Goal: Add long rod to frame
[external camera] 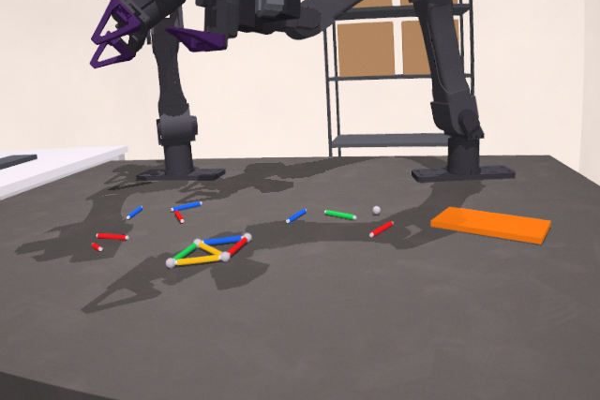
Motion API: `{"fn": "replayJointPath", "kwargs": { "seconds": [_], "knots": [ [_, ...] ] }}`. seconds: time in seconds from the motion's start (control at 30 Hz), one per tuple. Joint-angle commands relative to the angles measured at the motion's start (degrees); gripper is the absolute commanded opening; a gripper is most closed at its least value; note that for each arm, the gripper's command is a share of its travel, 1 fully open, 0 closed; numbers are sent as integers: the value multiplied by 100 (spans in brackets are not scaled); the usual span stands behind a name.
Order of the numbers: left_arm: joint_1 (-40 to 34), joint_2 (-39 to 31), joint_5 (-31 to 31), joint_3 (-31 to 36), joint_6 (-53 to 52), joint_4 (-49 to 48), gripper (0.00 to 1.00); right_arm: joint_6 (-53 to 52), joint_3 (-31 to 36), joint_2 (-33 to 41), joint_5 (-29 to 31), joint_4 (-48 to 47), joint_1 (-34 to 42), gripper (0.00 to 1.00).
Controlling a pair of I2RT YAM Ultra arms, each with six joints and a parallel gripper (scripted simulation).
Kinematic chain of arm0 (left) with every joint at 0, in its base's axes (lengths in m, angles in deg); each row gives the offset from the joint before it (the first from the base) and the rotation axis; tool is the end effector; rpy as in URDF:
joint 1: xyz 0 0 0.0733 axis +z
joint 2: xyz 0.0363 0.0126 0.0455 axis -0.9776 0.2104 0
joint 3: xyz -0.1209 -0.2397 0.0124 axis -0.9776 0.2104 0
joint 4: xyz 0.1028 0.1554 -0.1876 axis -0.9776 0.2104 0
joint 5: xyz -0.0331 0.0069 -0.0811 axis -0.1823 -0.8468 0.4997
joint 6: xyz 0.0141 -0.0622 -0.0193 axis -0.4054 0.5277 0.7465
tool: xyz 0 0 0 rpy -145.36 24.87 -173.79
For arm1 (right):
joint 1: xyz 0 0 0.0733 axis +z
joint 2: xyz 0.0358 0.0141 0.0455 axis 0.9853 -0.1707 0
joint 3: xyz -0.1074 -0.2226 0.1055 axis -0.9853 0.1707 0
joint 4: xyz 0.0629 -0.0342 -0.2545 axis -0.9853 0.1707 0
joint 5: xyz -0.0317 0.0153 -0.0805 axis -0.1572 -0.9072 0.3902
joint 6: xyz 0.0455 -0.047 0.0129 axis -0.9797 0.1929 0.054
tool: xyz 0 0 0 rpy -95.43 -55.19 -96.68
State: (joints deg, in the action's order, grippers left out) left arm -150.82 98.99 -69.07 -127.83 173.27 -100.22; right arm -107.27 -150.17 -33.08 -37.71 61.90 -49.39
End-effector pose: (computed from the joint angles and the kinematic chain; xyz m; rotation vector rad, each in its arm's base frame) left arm 0.1572 -0.3971 0.3103 -0.8211 1.5099 -1.7269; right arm 0.1671 0.0543 0.3433 1.0669 1.8800 -0.0949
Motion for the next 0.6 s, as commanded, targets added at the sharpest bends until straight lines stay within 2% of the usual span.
{"fn": "replayJointPath", "kwargs": {
  "seconds": [0.0, 0.57],
  "knots": [
    [1, -76, 14, -61, -46, 37, 100, 16, -68, 36, 82, 38, -1, 100],
    [1, -41, 2, -26, -1, -25, 100, -2, -29, 5, 9, -11, 3, 100]
  ]
}}
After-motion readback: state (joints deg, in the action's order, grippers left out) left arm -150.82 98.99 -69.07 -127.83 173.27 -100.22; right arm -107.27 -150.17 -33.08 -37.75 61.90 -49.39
